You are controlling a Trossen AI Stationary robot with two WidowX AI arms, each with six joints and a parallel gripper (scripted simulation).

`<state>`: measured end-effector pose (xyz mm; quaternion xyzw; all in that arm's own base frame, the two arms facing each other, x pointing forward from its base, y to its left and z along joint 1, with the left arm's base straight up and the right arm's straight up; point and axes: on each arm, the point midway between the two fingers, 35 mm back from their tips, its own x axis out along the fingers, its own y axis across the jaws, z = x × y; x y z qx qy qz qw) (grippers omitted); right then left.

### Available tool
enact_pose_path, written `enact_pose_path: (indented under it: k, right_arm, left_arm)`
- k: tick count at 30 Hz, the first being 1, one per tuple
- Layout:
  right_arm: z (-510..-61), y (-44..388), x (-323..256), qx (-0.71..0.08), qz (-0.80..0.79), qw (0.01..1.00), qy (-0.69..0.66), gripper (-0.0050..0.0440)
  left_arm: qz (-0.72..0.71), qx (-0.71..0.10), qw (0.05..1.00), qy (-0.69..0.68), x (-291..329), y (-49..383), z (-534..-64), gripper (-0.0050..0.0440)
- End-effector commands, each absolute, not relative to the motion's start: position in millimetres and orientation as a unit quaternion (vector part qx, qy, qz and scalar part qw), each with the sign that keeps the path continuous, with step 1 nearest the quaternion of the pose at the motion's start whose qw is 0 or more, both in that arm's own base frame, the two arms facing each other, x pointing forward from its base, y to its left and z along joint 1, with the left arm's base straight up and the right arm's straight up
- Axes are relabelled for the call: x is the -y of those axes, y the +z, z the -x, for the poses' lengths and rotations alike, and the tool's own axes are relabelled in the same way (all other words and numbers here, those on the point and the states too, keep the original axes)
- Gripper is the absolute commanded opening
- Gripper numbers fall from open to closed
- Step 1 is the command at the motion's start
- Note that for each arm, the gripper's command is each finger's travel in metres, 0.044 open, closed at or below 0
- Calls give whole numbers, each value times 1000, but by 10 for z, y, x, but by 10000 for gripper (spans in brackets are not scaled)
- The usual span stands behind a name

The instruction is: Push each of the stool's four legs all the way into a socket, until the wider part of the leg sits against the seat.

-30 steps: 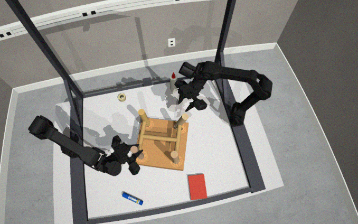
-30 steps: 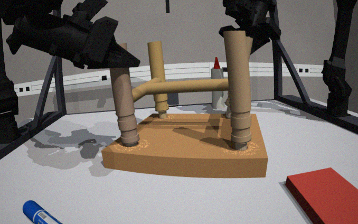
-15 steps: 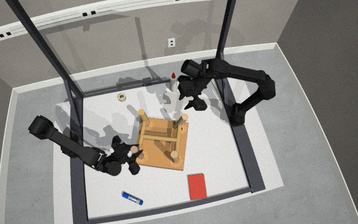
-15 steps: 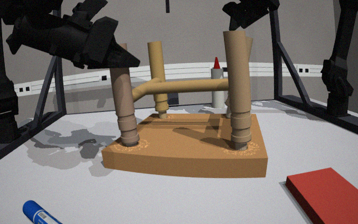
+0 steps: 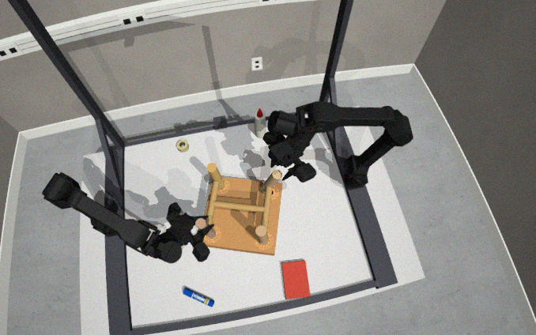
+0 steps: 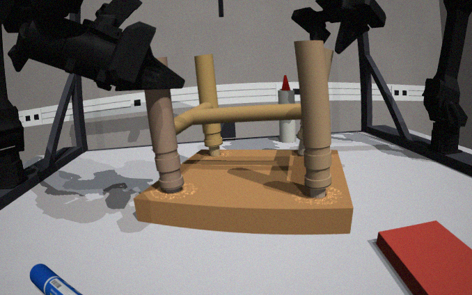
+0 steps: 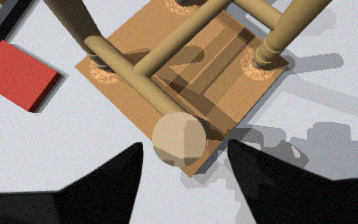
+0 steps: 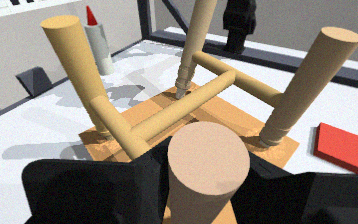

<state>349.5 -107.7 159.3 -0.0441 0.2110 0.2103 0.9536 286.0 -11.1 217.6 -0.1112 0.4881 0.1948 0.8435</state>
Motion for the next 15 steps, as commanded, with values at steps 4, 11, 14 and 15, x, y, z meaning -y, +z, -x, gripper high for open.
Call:
enact_pose_path:
  k: [4, 11, 14, 15]
  right_arm:
    - [-3509, 1673, 1088, -203, 54, 955, 208, 104]
    - [-3509, 1673, 1088, -203, 54, 955, 208, 104]
    - [-3509, 1673, 1088, -203, 54, 955, 208, 104]
    - [-3509, 1673, 1088, -203, 54, 955, 208, 104]
  left_arm:
    - [113, -488, 843, 195, 5, 1856, -3042, 260]
    - [113, -487, 844, 195, -14, 1785, -3079, 260]
    - [113, -487, 844, 195, -15, 1788, -3081, 260]
    - [113, -487, 844, 196, -17, 1785, -3079, 236]
